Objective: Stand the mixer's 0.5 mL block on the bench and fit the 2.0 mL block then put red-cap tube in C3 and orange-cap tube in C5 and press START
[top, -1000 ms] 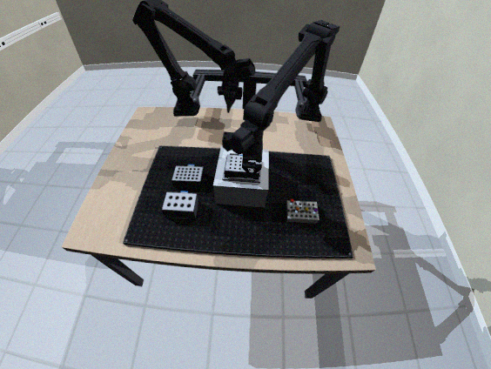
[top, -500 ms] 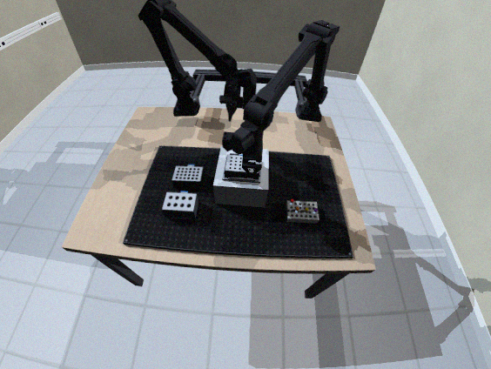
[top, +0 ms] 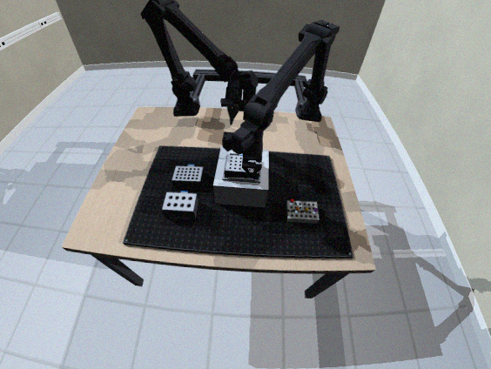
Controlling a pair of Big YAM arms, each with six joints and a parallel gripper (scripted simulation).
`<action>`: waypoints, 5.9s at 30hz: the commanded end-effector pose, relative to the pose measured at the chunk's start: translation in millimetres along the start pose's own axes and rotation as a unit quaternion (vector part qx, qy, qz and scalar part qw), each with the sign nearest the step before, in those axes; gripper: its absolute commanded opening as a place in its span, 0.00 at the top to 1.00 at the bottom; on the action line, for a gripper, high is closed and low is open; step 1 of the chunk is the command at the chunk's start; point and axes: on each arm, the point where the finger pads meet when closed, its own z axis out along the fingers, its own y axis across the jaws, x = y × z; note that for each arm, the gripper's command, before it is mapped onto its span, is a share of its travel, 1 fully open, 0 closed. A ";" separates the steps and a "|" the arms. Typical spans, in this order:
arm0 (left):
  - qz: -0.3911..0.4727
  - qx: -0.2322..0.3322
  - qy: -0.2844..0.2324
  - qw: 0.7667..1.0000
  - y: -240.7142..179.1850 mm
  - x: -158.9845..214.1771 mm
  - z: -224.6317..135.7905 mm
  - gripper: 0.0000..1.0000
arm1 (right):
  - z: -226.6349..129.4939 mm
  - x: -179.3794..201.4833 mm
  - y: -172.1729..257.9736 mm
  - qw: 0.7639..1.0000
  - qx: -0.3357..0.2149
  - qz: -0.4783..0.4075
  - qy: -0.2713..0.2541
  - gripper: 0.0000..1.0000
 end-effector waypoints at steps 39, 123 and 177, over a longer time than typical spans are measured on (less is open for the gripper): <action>0.004 -0.002 -0.001 1.000 6.7 -5.2 2.2 1.00 | 46.2 -57.6 49.8 0.999 -0.018 0.031 -0.020 1.00; 0.004 -0.002 -0.001 1.000 6.7 -5.2 2.2 1.00 | 109.8 -1.7 62.3 1.000 -0.011 -0.005 0.000 1.00; 0.004 -0.002 -0.001 1.000 6.7 -5.2 2.2 1.00 | 118.5 1.3 57.9 1.000 -0.004 -0.009 0.001 1.00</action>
